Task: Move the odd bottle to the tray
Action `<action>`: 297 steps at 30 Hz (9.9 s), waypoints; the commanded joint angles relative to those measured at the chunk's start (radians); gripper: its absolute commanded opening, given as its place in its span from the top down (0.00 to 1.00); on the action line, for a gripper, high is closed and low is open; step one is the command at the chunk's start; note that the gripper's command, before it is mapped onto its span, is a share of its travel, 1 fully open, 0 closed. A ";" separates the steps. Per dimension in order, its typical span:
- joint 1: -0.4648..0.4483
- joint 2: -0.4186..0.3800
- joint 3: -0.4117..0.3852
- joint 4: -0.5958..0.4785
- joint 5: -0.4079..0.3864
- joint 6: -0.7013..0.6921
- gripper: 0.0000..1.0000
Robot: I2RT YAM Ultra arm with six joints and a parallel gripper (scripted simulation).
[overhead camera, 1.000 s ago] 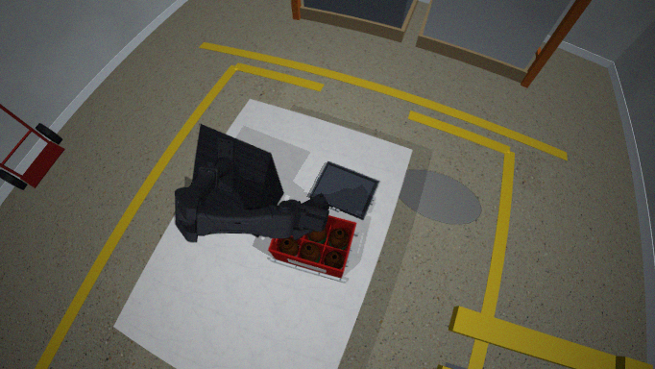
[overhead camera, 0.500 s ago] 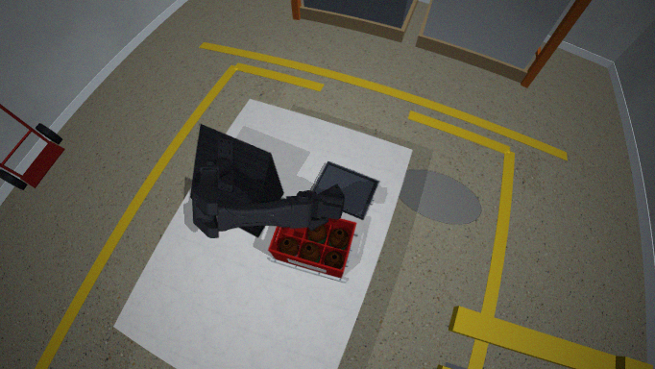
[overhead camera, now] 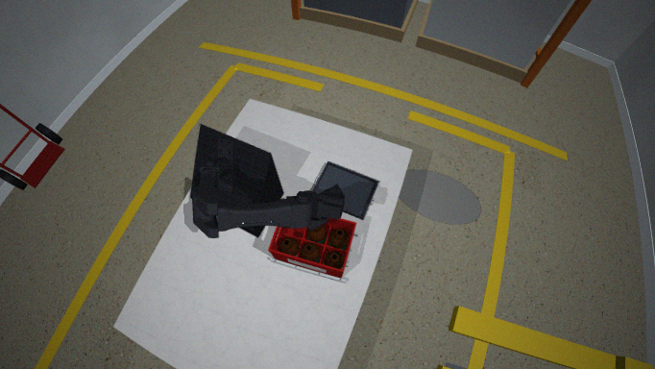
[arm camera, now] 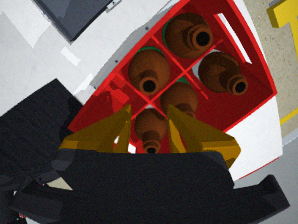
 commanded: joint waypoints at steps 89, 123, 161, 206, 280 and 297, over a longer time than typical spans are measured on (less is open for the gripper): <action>-0.057 0.014 -0.090 0.195 -0.005 -0.110 0.39; -0.060 0.019 -0.099 0.194 -0.005 -0.109 0.39; -0.052 0.037 -0.064 0.186 -0.005 -0.097 0.39; -0.048 0.029 -0.077 0.178 -0.006 -0.095 0.39; -0.045 0.051 -0.054 0.175 -0.006 -0.091 0.39; -0.045 0.051 -0.054 0.175 -0.006 -0.091 0.39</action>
